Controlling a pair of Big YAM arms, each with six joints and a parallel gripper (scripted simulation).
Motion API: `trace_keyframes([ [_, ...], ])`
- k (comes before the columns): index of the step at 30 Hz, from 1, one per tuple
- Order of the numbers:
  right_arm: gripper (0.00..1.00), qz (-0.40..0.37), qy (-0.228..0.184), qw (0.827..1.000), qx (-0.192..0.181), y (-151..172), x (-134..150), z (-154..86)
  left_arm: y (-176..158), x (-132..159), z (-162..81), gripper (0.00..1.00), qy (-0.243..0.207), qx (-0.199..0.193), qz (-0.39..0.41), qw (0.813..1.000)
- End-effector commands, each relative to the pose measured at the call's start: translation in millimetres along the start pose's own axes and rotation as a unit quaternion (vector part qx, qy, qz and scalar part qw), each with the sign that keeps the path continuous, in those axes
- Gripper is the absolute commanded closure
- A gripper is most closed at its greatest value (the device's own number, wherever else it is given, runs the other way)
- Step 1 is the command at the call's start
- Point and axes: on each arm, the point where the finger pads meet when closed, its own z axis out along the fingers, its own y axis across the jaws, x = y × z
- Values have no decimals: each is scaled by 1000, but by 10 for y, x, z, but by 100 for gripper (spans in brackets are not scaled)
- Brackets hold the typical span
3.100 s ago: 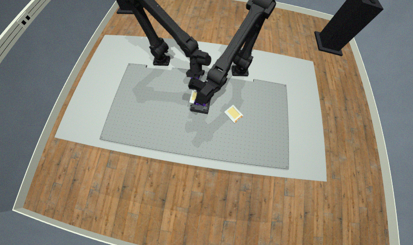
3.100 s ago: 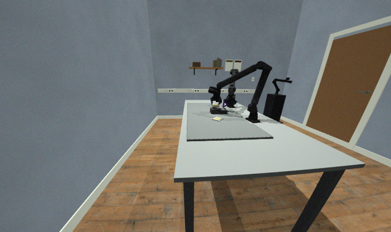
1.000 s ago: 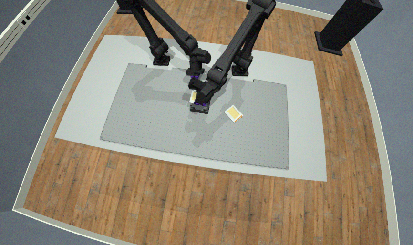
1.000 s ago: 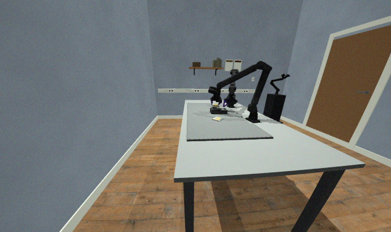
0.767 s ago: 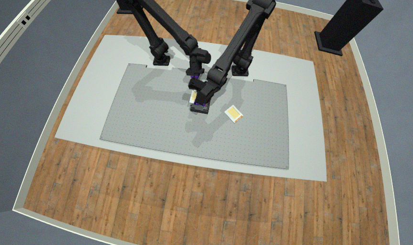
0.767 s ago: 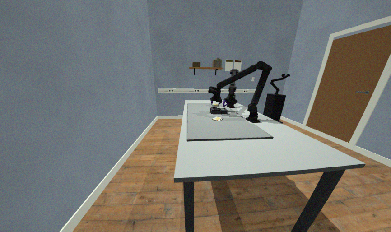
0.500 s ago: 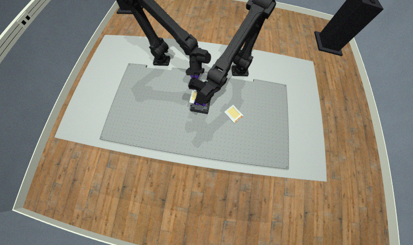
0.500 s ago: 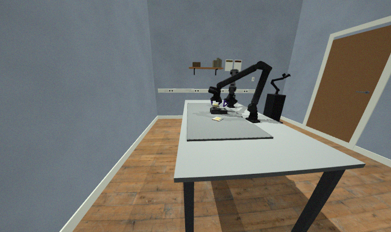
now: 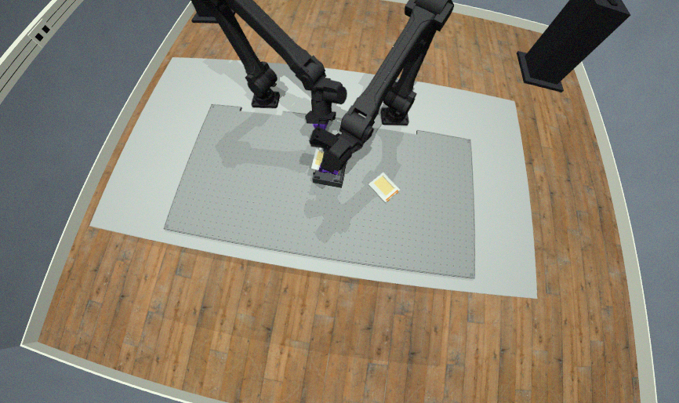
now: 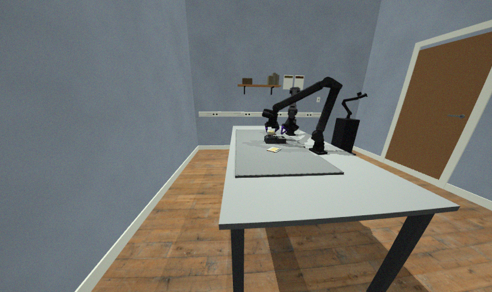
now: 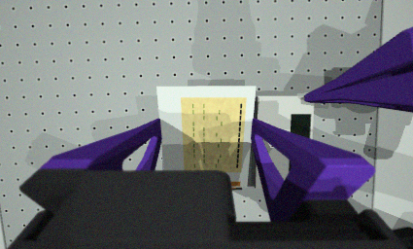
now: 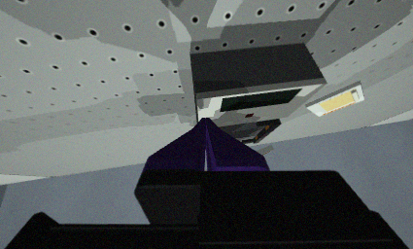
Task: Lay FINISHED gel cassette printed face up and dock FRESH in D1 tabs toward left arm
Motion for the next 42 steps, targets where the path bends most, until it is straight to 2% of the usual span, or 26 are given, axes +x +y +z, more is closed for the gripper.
trace_keyframes([
  [1, 100, 17, 14, 999, 32, -244, 166, -213, 52, -54, -38, 100, -6, -11, 7, 1000],
  [36, 100, 19, 15, 999, 36, -297, 202, -274, 52, -54, -38, 100, -6, -11, 7, 1000],
  [42, 100, 19, 15, 999, 35, -295, 202, -381, 52, -54, -38, 100, -6, -11, 7, 1000],
])
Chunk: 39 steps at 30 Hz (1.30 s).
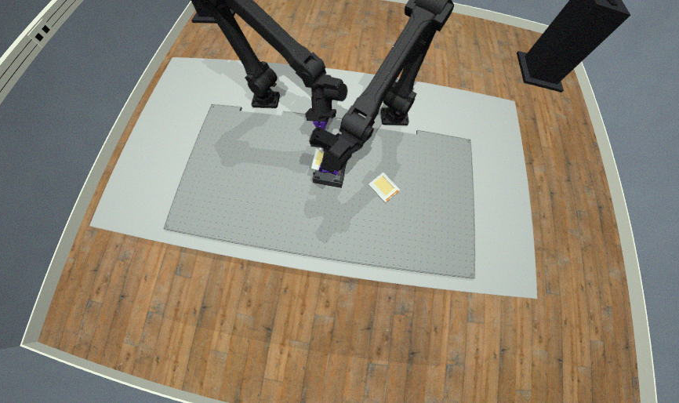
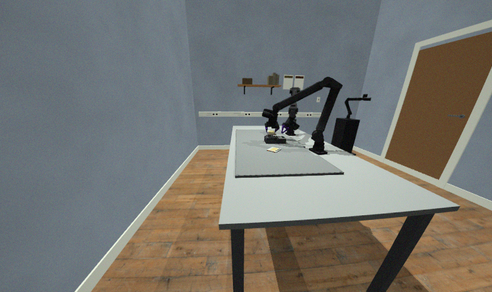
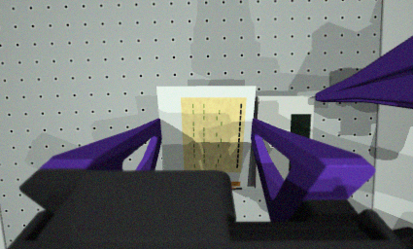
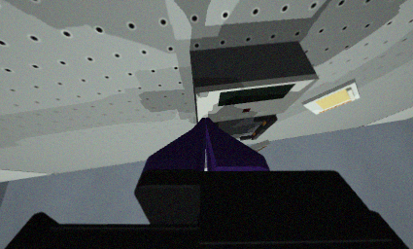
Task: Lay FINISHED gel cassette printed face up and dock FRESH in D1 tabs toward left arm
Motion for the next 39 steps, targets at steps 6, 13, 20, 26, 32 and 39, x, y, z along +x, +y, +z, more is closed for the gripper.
trace_keyframes([
  [6, 100, 20, 15, 999, 37, -280, 195, -334, 52, -54, -38, 100, -6, -11, 7, 1000],
  [13, 100, 21, 13, 999, 35, -278, 194, -352, 52, -54, -38, 100, -6, -11, 7, 1000],
  [20, 100, 21, 13, 999, 35, -264, 184, -476, 52, -54, -38, 100, -6, -11, 7, 1000],
  [26, 100, 21, 13, 999, 35, -262, 183, -493, 52, -54, -38, 100, -6, -11, 7, 1000],
  [32, 100, 21, 13, 999, 35, -261, 182, -529, 52, -54, -38, 100, -6, -11, 7, 1000],
  [39, 100, 21, 13, 999, 35, -257, 181, -653, 52, -54, -38, 100, -6, -11, 7, 1000],
])
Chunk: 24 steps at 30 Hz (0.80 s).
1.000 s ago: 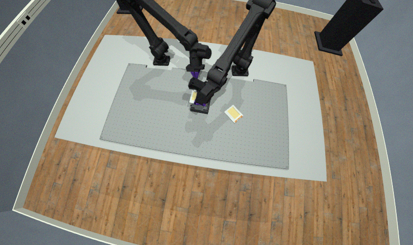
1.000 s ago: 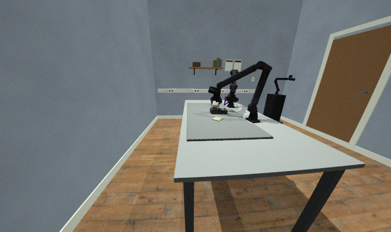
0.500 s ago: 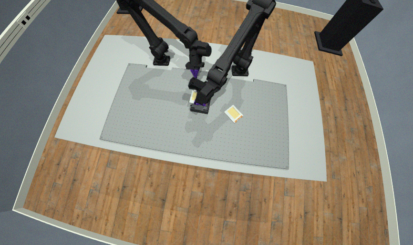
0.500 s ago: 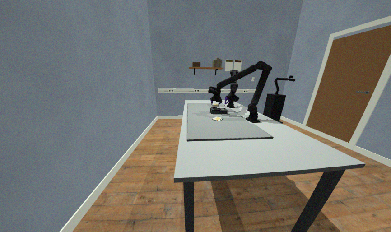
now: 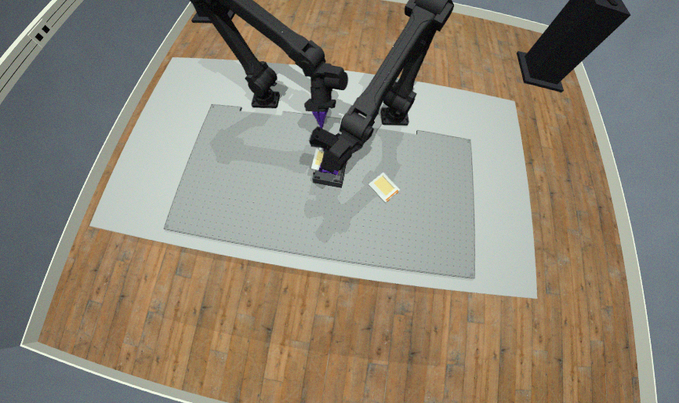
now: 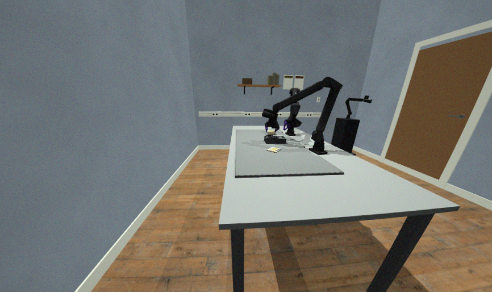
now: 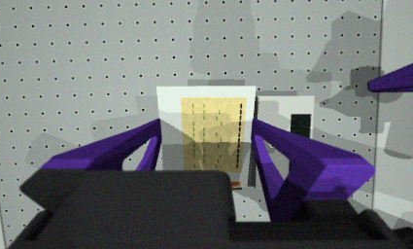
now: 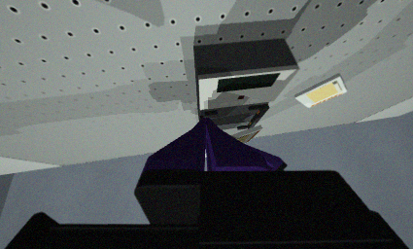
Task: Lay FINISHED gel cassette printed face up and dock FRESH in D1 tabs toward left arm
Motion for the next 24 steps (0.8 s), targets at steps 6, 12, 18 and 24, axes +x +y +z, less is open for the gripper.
trace_keyframes([
  [6, 100, 23, 13, 999, 37, -263, 189, -297, 52, -54, -38, 100, -6, -11, 7, 1000],
  [12, 100, 23, 13, 999, 37, -270, 216, -342, 52, -54, -38, 100, -6, -11, 7, 1000],
  [18, 100, 23, 13, 999, 37, -285, 271, -432, 52, -54, -38, 100, -6, -11, 7, 1000],
  [24, 100, 23, 13, 999, 37, -285, 271, -432, 52, -54, -38, 100, -6, -11, 7, 1000],
])
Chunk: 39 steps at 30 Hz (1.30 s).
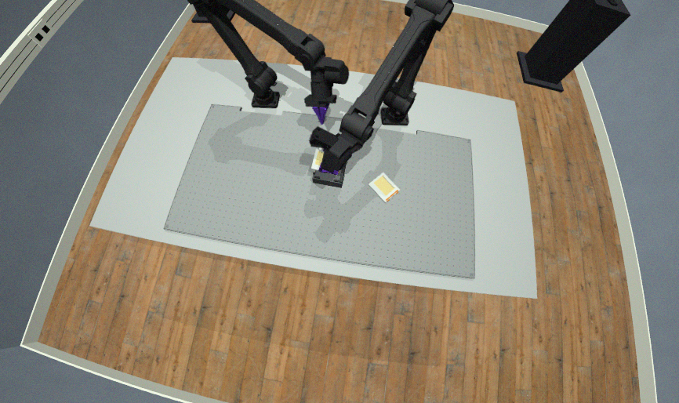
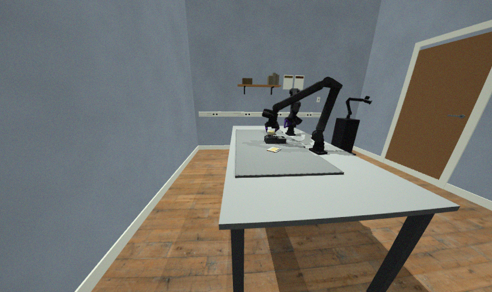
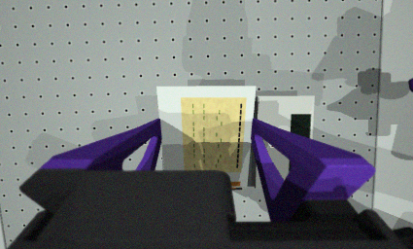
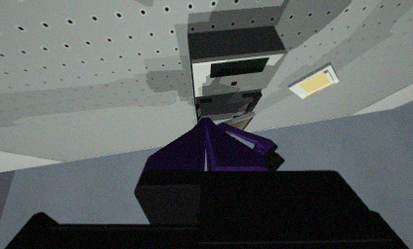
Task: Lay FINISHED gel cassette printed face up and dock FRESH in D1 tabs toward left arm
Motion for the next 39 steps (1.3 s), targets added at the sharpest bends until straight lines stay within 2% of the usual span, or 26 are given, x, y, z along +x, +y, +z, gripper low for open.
trace_keyframes([
  [1, 100, 18, 11, 999, 31, -225, 164, -230, 52, -54, -38, 100, -6, -11, 7, 1000],
  [12, 100, 17, 11, 999, 32, -239, 244, -369, 52, -54, -38, 100, -6, -11, 7, 1000],
  [21, 100, 17, 11, 999, 32, -239, 244, -369, 52, -54, -38, 100, -6, -11, 7, 1000],
  [30, 100, 17, 11, 999, 32, -255, 325, -506, 52, -54, -38, 100, -6, -11, 7, 1000],
  [39, 100, 17, 11, 999, 32, -255, 325, -506, 52, -54, -38, 100, -6, -11, 7, 1000],
])
